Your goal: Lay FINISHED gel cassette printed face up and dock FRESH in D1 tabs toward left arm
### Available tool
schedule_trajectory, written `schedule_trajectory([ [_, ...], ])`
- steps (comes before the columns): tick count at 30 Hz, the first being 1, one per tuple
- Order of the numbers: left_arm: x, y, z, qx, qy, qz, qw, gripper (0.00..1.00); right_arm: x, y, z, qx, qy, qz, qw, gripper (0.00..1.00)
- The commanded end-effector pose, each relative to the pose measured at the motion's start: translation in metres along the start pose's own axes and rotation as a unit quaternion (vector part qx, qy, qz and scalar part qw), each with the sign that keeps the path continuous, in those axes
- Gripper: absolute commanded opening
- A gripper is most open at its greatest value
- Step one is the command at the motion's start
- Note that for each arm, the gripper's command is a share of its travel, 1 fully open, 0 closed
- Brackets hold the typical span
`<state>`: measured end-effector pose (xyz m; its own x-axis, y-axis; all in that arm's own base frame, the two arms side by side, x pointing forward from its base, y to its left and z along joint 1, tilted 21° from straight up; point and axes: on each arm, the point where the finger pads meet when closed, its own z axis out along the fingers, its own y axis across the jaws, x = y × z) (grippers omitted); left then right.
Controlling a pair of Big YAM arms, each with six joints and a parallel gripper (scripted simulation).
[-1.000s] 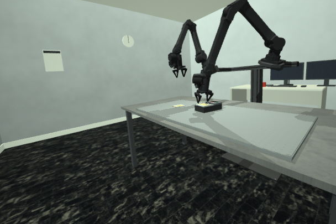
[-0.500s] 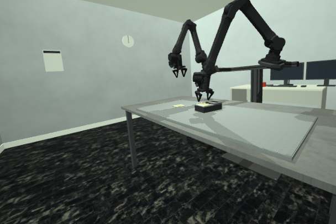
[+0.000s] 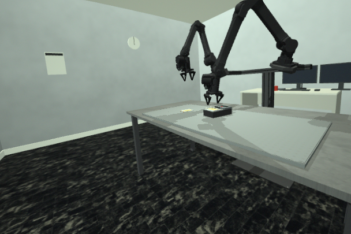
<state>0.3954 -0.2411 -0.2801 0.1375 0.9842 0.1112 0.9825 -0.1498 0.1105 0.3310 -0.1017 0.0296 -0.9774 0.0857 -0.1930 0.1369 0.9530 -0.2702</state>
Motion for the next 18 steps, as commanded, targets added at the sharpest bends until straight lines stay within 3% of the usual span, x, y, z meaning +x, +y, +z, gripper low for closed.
schedule_trajectory([
  [1,-0.005,0.003,-0.015,-0.004,-0.001,0.000,1.000,0.98,-0.017,-0.009,-0.009,0.001,-0.014,0.006,1.000,1.00],
  [18,-0.005,0.003,-0.029,-0.005,-0.002,0.000,1.000,0.98,-0.017,-0.009,-0.009,0.001,-0.014,0.006,1.000,1.00],
])
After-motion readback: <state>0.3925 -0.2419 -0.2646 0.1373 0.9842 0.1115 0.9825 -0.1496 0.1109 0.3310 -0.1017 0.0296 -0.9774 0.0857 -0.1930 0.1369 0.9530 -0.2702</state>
